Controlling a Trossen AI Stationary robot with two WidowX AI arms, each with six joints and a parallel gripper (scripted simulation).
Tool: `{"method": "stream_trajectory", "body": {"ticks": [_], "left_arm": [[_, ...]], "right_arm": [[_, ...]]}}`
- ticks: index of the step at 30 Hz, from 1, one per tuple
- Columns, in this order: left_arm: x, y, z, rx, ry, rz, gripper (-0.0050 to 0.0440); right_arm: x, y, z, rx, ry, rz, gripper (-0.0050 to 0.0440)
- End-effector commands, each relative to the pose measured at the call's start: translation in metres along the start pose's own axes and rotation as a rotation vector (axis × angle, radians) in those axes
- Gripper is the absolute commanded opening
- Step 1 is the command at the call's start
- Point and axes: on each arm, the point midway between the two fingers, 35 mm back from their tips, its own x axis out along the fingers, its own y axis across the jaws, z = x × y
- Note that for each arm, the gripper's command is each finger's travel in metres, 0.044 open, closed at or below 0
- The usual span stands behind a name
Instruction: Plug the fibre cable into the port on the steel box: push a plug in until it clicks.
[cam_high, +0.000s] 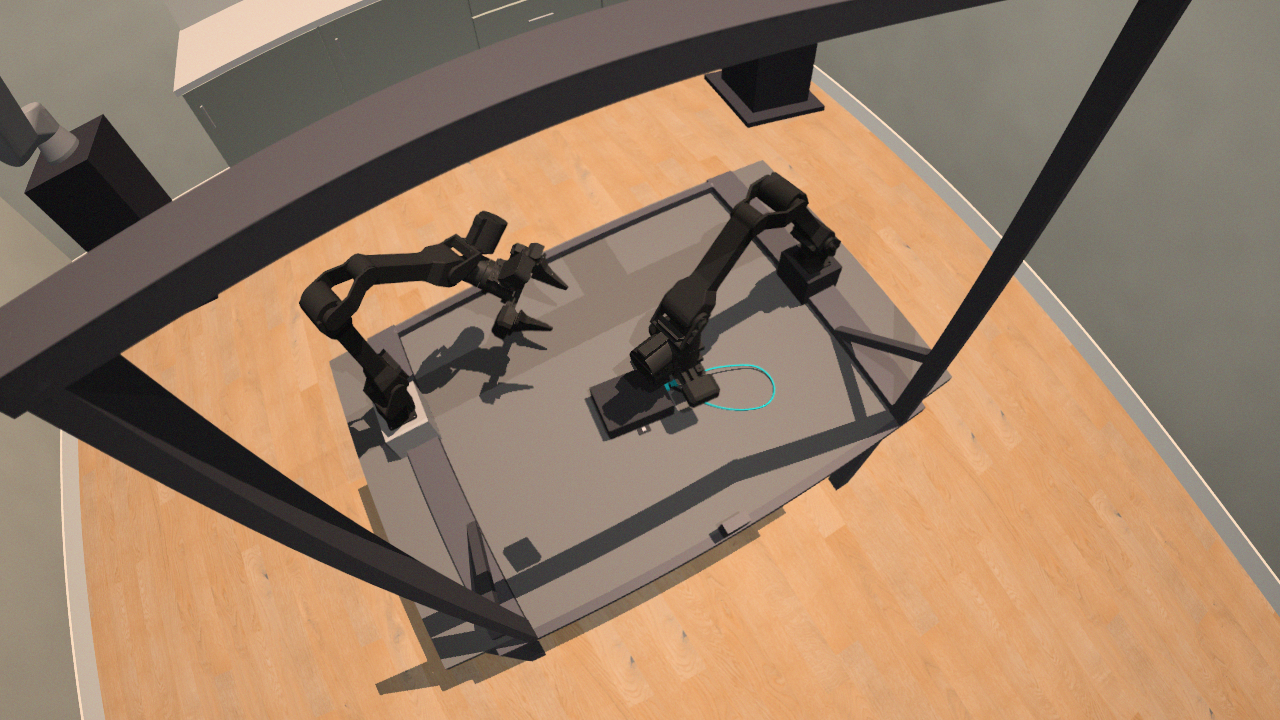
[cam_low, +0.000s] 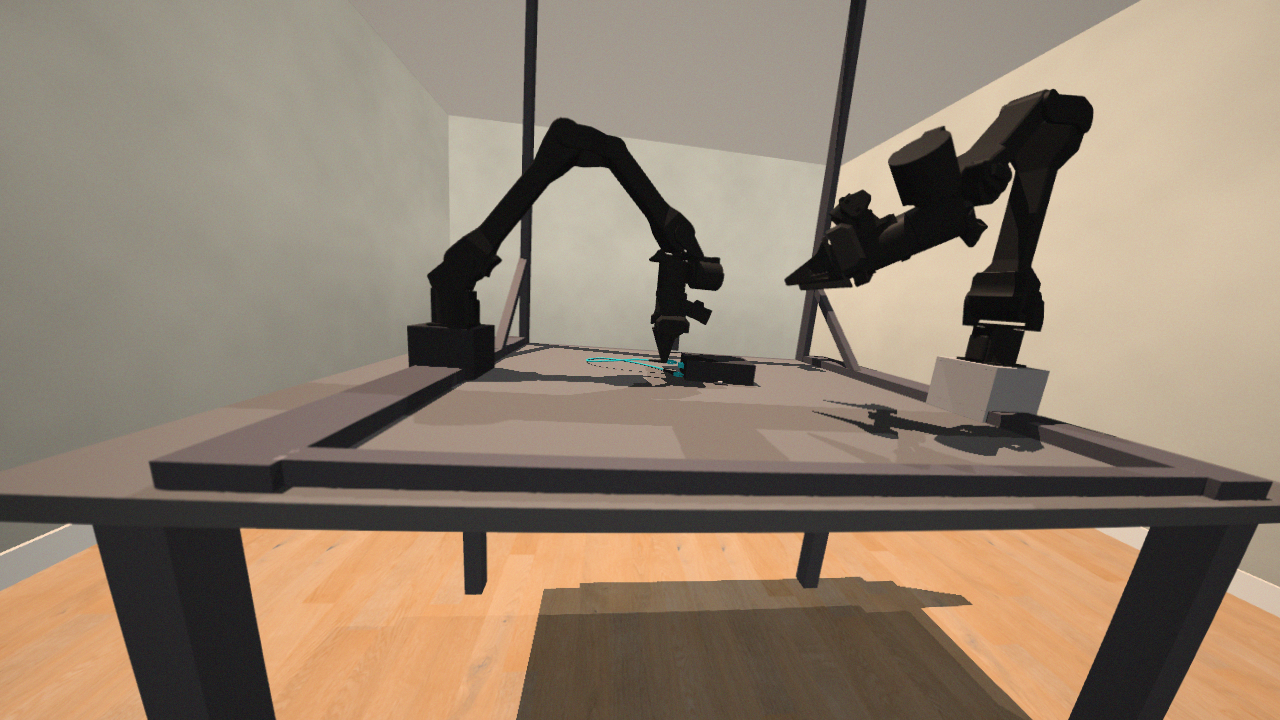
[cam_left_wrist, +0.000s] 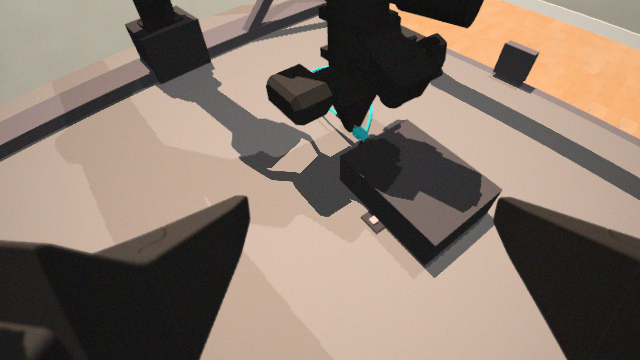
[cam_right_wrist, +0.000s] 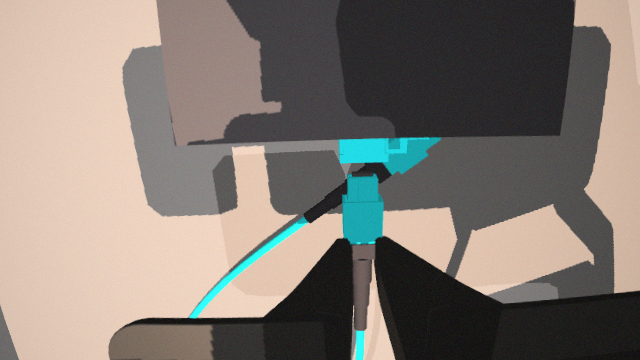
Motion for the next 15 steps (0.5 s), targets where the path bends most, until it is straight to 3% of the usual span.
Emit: {"method": "stream_trajectory", "body": {"ticks": [1,15], "left_arm": [[-0.0025,0.0024,0.0067,0.017,-0.01,0.009,0.044],[-0.0025,0.0024,0.0067,0.017,-0.01,0.009,0.044]], "right_arm": [[-0.0038,-0.0005,0.0074,0.0,-0.019,0.003,0.0],[-0.0037,-0.001,0.0131,0.001,-0.018,0.002,0.0]]}}
